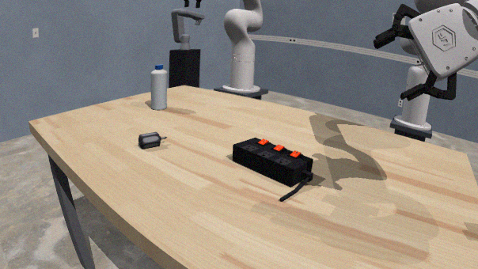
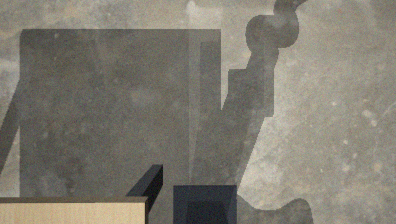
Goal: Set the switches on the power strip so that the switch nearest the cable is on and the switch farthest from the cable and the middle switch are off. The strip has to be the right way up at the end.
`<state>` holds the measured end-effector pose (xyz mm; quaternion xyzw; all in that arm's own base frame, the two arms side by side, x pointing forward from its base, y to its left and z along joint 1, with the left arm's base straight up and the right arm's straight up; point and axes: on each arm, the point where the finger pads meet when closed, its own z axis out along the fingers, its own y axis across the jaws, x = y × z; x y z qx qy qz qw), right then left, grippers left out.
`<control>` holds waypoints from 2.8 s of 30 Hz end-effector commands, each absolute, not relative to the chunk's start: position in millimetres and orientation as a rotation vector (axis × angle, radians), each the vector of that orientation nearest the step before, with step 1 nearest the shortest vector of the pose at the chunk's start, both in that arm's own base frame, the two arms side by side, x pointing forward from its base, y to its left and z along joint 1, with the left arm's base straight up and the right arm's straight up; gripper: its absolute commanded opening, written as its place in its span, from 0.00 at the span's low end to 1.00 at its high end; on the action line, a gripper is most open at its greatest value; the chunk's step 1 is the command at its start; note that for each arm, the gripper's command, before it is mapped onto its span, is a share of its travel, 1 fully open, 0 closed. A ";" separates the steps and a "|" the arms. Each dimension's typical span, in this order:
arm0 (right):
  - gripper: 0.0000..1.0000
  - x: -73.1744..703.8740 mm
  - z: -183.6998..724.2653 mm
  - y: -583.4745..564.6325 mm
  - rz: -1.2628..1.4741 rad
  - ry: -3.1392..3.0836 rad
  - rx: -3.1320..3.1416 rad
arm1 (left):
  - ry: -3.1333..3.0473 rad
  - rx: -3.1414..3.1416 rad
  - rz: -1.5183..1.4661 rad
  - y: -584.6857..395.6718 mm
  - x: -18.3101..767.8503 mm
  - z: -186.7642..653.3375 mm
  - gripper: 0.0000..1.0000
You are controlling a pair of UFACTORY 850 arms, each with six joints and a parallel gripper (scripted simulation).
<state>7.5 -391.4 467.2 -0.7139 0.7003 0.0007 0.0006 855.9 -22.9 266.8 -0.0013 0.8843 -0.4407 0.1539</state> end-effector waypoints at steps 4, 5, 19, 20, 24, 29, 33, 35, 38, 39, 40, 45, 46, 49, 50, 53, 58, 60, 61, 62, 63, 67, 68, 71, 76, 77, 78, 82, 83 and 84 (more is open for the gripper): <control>1.00 7.5 468.0 -391.8 0.000 2.200 -2.243 | 2.533 0.332 -1.134 -53.2 844.6 263.4 1.00; 1.00 7.5 468.0 -391.8 0.000 2.200 -2.243 | 2.531 0.370 -1.120 -56.4 843.3 262.8 1.00; 1.00 7.5 468.0 -391.8 0.000 2.200 -2.243 | 2.454 0.872 -0.943 -96.8 825.1 256.6 1.00; 1.00 7.5 468.0 -391.8 0.000 2.200 -2.243 | 2.445 0.909 -0.930 -99.6 823.7 256.2 1.00; 1.00 7.5 468.0 -391.8 0.000 2.200 -2.243 | 2.414 1.018 -0.891 -107.8 819.7 255.0 1.00; 1.00 7.5 468.0 -391.8 0.000 2.200 -2.243 | 2.347 1.212 -0.823 -122.0 812.3 253.2 1.00; 1.00 7.5 468.0 -391.8 0.000 2.200 -2.243 | 2.288 1.353 -0.773 -132.1 806.9 252.1 1.00; 1.00 7.5 468.0 -391.8 0.000 2.200 -2.243 | 2.256 1.422 -0.749 -137.0 804.2 251.6 1.00; 1.00 7.5 468.0 -391.8 0.000 2.200 -2.243 | 2.205 1.523 -0.712 -144.1 800.2 250.9 1.00; 1.00 7.5 468.0 -391.8 0.000 2.200 -2.243 | 2.187 1.557 -0.700 -146.4 798.9 250.7 1.00; 1.00 7.5 468.0 -391.8 0.000 2.200 -2.243 | 2.168 1.590 -0.689 -148.7 797.6 250.6 1.00; 1.00 7.5 468.0 -391.8 0.000 2.200 -2.243 | 2.079 1.737 -0.636 -158.8 791.8 249.9 1.00; 1.00 7.5 468.0 -391.8 0.000 2.200 -2.243 | 2.060 1.767 -0.625 -160.8 790.6 249.8 1.00; 1.00 7.5 468.0 -391.8 0.000 2.200 -2.243 | 1.994 1.862 -0.590 -167.3 786.8 249.5 1.00; 1.00 7.5 468.0 -391.8 0.000 2.200 -2.243 | 1.971 1.893 -0.578 -169.5 785.6 249.4 1.00; 1.00 7.5 468.0 -391.8 0.000 2.200 -2.243 | 1.900 1.985 -0.545 -175.7 781.9 249.3 1.00; 1.00 7.5 468.0 -391.8 0.000 2.200 -2.243 | 1.800 2.102 -0.500 -183.7 777.1 249.3 1.00; 1.00 7.5 468.0 -391.8 0.000 2.200 -2.243 | 1.723 2.185 -0.469 -189.4 773.6 249.5 1.00; 1.00 7.5 468.0 -391.8 0.000 2.200 -2.243 | 1.702 2.207 -0.460 -191.0 772.7 249.5 1.00; 1.00 7.5 468.0 -391.8 0.000 2.200 -2.243 | 1.680 2.229 -0.452 -192.5 771.8 249.6 1.00; 1.00 7.5 468.0 -391.8 0.000 2.200 -2.243 | 1.654 2.254 -0.442 -194.2 770.8 249.7 1.00; 1.00 7.5 468.0 -391.8 0.000 2.200 -2.243 | 1.539 2.361 -0.400 -201.8 766.3 250.2 1.00; 1.00 7.5 468.0 -391.8 0.000 2.200 -2.243 | 1.509 2.386 -0.390 -203.6 765.2 250.4 1.00; 1.00 7.5 468.0 -391.8 0.000 2.200 -2.243 | 1.418 2.461 -0.360 -209.0 762.0 251.0 1.00; 1.00 7.5 468.0 -391.8 0.000 2.200 -2.243 | 1.324 2.532 -0.330 -214.4 758.8 251.7 1.00; 1.00 7.5 468.0 -391.8 0.000 2.200 -2.243 | 1.228 2.598 -0.302 -219.5 755.9 252.5 1.00; 1.00 7.5 468.0 -391.8 0.000 2.200 -2.243 | 1.203 2.616 -0.295 -220.8 755.1 252.7 1.00; 1.00 7.5 468.0 -391.8 0.000 2.200 -2.243 | 1.076 2.694 -0.260 -227.2 751.5 254.0 1.00; 1.00 7.5 468.0 -391.8 0.000 2.200 -2.243 | 1.041 2.715 -0.251 -228.9 750.5 254.4 1.00; 1.00 7.5 468.0 -391.8 0.000 2.200 -2.243 | 1.006 2.734 -0.242 -230.6 749.5 254.8 1.00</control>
